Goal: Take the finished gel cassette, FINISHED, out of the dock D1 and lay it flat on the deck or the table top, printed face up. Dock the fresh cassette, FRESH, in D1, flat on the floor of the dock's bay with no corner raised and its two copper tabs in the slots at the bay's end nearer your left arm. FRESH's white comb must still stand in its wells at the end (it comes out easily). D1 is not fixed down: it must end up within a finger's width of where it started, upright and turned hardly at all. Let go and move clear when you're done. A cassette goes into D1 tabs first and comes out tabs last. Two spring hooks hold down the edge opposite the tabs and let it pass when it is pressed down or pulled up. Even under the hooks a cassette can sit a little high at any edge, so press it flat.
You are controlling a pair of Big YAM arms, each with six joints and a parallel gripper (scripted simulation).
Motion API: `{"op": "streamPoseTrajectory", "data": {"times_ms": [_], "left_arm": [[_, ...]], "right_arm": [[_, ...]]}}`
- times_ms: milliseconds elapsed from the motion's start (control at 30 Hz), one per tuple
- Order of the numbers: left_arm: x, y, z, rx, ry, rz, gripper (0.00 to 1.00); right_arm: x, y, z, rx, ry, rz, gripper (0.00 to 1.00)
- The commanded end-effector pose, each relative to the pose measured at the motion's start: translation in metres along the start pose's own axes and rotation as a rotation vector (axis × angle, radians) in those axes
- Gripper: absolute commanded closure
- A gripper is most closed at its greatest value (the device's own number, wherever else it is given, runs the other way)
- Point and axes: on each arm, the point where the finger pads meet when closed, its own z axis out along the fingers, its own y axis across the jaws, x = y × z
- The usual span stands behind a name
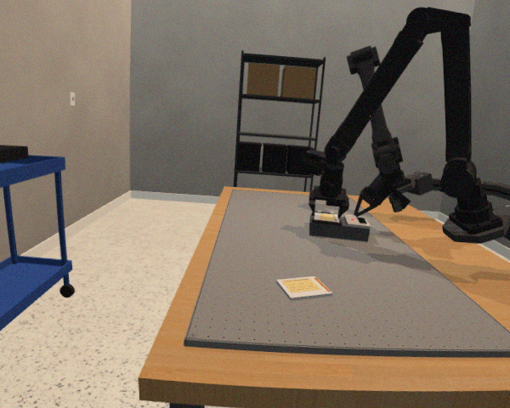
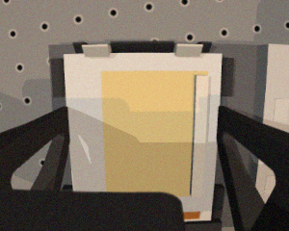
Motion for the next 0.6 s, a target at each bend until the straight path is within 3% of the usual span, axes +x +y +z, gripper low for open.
{"op": "streamPoseTrajectory", "data": {"times_ms": [0, 567], "left_arm": [[0.0, 0.002, -0.002, -0.002, 0.013, -0.002, 1.0], [0.0, 0.002, -0.002, -0.002, 0.013, -0.002, 1.0]], "right_arm": [[-0.029, 0.036, 0.013, -0.063, -0.058, -0.071, 1.0], [-0.017, 0.021, 0.008, -0.063, -0.058, -0.071, 1.0]]}}
